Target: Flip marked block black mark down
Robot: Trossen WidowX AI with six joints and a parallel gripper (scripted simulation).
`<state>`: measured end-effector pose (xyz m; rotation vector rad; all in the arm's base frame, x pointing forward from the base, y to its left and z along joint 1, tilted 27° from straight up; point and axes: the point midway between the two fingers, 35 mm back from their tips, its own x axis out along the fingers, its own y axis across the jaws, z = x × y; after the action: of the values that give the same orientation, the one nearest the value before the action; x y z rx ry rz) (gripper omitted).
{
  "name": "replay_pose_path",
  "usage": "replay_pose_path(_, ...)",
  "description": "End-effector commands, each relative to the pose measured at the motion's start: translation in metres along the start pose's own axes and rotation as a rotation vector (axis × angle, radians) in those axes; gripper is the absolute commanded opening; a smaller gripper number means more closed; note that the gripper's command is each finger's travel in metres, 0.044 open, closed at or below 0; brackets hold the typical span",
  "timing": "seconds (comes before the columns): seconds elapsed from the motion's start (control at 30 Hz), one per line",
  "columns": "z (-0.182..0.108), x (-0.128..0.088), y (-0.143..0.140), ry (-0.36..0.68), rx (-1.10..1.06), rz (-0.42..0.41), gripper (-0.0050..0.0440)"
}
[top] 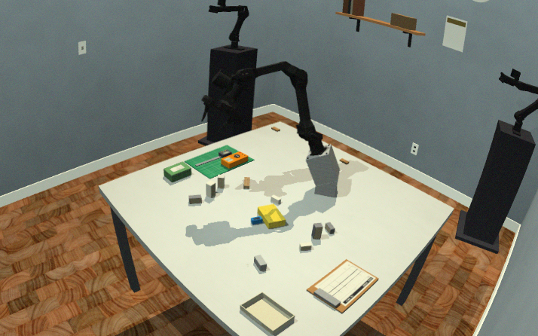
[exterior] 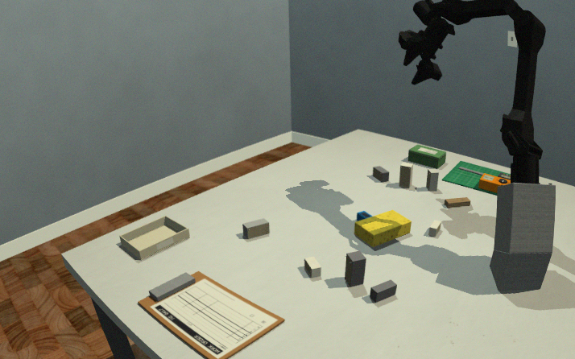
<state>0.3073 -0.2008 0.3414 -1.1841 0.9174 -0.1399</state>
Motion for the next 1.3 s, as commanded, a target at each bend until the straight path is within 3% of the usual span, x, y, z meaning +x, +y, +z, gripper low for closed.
replay_pose_path(0.0,0.000,-0.010,-0.008,-0.006,0.005,-0.031,0.0400)
replay_pose_path(0.53,0.000,-0.010,-0.008,-0.006,0.005,-0.031,0.0400)
replay_pose_path(0.57,0.000,-0.010,-0.008,-0.006,0.005,-0.031,0.0440)
replay_pose_path(0.6,0.000,-0.010,-0.007,-0.006,0.004,-0.030,0.0440)
replay_pose_path(0.73,0.007,0.007,0.005,-0.001,0.001,0.019,0.0440)
replay_pose_path(0.87,0.029,0.041,0.033,0.005,-0.013,0.116,0.0440)
replay_pose_path(1.0,0.053,0.069,0.071,0.031,-0.057,0.267,0.0440)
replay_pose_path(1.1,0.059,0.077,0.079,0.031,-0.057,0.267,0.0440)
replay_pose_path(1.13,0.074,0.097,0.105,0.042,-0.074,0.307,0.0440)
replay_pose_path(1.27,0.093,0.112,0.147,0.084,-0.139,0.419,0.0440)
